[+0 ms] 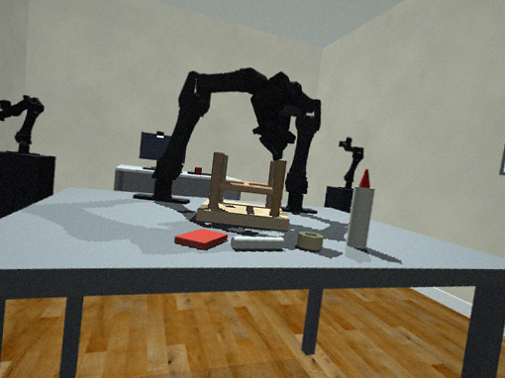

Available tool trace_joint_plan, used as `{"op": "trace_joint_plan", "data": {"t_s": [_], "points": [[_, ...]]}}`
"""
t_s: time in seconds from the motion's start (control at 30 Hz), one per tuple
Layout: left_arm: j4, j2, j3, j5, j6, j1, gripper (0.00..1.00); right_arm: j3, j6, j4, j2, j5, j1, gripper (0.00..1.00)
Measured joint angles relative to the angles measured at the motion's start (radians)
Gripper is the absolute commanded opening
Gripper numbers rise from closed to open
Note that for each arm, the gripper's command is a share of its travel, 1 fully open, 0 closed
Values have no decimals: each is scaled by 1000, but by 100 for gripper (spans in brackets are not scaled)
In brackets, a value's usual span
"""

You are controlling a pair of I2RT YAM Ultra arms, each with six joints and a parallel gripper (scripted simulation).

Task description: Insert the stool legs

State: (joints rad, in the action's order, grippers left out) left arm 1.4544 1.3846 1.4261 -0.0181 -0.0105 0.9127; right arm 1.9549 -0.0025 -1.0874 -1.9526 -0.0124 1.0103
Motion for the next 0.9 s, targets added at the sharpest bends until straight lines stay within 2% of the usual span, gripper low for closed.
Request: {"op": "trace_joint_plan", "data": {"t_s": [0.4,0.9], "points": [[-3,-5,-8,-2,-2,0,0,-148,0,81,87,-2,0,0],[27,2,26,-2,-2,0,0,-135,0,80,80,1,0,0]]}}
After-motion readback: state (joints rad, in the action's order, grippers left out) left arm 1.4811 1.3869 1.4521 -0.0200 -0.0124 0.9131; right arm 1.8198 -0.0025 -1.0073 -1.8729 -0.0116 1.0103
